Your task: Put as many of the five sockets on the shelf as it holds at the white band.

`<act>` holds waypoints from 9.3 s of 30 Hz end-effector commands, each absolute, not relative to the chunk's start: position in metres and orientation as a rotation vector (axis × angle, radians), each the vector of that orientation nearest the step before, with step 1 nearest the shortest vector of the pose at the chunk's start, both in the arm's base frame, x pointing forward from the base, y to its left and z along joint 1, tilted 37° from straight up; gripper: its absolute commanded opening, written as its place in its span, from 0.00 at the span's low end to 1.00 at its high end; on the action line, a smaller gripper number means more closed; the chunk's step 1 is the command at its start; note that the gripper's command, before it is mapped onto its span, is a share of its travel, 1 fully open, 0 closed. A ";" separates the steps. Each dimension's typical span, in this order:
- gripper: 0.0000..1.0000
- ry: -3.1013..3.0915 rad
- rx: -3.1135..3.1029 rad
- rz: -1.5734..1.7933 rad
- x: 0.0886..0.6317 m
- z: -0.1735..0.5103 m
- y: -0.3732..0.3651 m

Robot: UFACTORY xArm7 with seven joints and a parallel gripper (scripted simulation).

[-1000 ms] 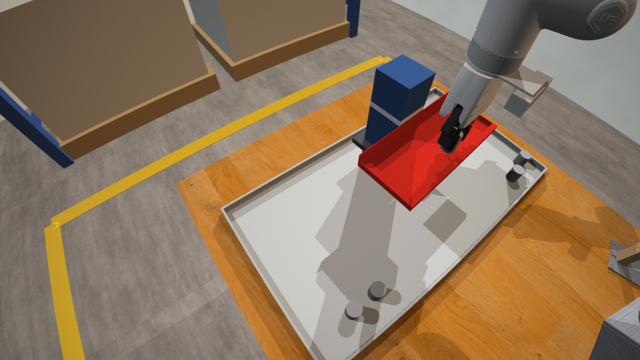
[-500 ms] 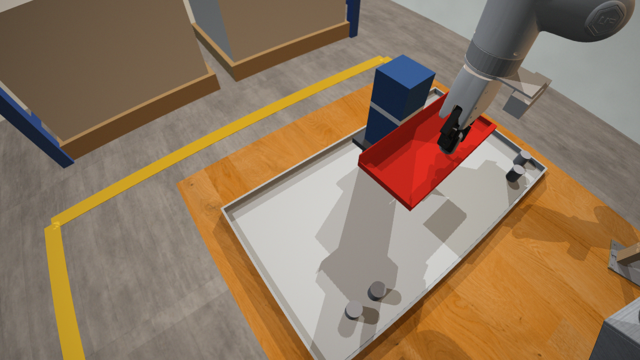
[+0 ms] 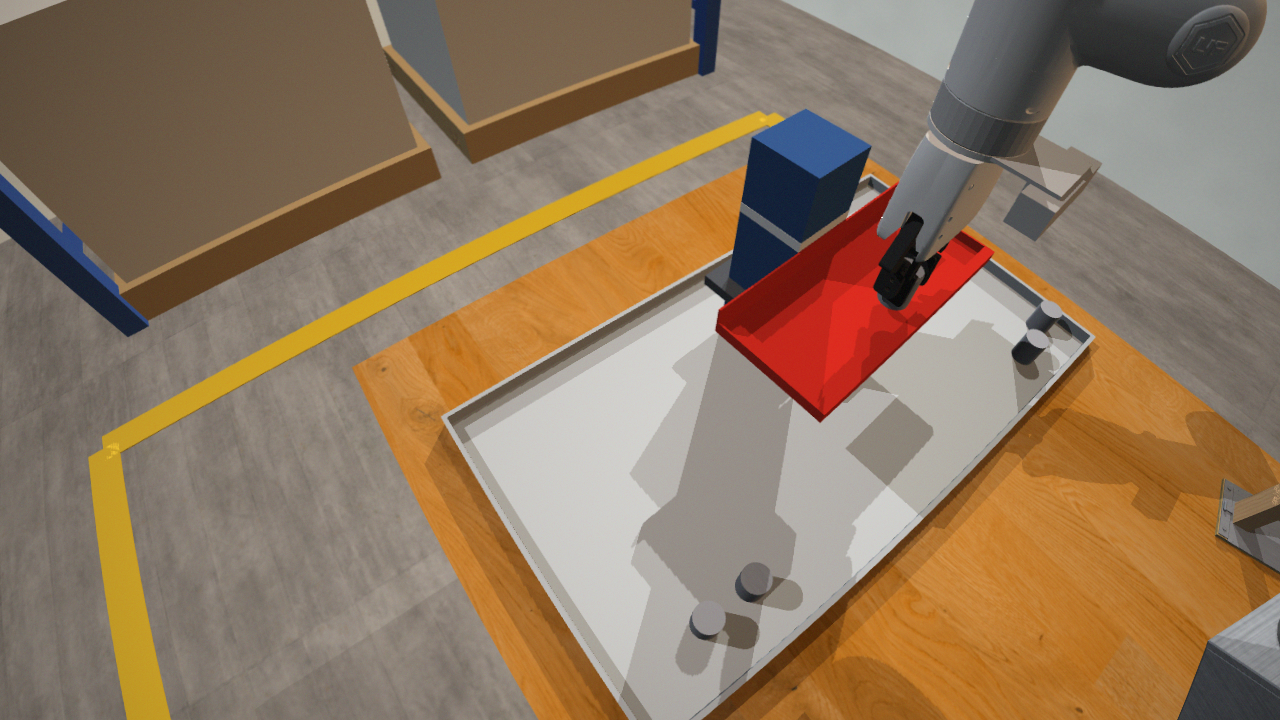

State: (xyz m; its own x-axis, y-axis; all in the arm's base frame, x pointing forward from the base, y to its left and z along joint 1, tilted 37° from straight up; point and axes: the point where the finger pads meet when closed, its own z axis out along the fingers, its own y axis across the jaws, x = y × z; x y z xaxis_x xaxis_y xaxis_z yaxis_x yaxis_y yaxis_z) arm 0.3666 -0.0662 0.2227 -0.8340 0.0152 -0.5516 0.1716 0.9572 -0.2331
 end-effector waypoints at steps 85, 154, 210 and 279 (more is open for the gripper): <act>0.00 2.533 0.131 -0.368 0.375 0.212 -0.070; 0.52 2.533 0.131 -0.368 0.371 0.218 -0.068; 1.00 2.536 0.106 -0.375 0.330 0.277 -0.046; 1.00 2.035 -2.331 -1.223 0.195 0.280 -0.053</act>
State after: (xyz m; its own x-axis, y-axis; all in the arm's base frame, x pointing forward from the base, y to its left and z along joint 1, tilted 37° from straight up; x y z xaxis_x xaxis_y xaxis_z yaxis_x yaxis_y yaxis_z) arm 0.1992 -0.0547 0.2566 -0.0695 -0.8625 0.5013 -0.8931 -0.1701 -0.4164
